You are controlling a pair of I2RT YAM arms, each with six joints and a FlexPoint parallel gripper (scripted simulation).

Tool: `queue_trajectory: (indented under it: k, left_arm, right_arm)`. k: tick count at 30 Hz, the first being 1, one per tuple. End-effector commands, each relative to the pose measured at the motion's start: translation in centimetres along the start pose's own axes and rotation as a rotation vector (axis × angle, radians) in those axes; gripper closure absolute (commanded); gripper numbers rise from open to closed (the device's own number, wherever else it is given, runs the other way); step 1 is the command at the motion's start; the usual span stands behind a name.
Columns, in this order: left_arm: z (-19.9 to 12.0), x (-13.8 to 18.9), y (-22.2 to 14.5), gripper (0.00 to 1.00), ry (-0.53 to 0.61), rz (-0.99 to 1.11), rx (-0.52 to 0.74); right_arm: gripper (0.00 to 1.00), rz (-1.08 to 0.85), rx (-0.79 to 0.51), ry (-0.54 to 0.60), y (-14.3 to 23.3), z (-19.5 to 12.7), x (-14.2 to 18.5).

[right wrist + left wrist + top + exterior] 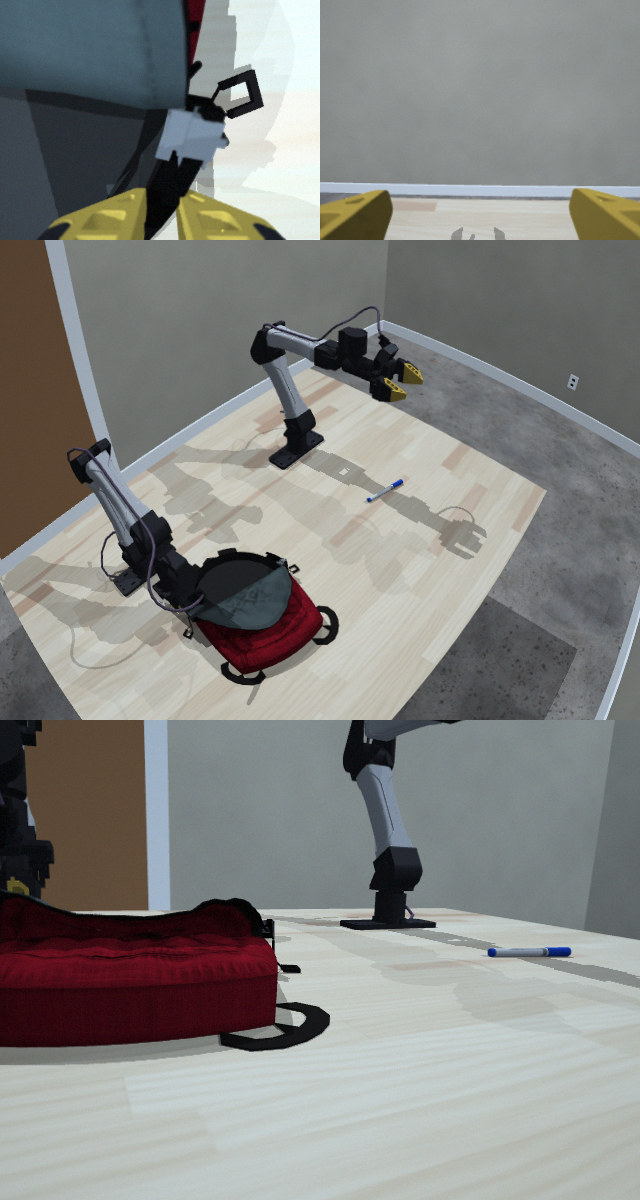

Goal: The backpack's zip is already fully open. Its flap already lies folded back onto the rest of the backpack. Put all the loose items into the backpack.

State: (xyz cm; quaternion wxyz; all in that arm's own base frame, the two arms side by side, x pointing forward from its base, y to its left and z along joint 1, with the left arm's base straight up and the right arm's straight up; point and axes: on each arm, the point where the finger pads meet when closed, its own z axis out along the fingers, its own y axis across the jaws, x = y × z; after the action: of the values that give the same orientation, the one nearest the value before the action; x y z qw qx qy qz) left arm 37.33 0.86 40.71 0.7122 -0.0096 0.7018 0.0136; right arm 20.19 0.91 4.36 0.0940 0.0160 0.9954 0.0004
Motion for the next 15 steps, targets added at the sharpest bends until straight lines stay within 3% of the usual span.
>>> queue_trajectory:
  k: [1,3,15]
  left_arm:
    - [-0.1,-0.6,0.0,0.10,-0.015,-0.001,0.001]
    - [-0.1,-0.6,0.0,0.10,-0.015,-0.001,0.001]
    - [-0.1,-0.6,0.0,0.10,-0.015,-0.001,0.001]
  right_arm:
    - [0.86,-0.020,-0.004,-0.013,0.2,0.0,-0.5]
    - [0.89,-0.020,-0.004,-0.013,0.2,0.0,-0.5]
    - [0.89,-0.034,-0.015,0.018,0.5,1.2,0.5]
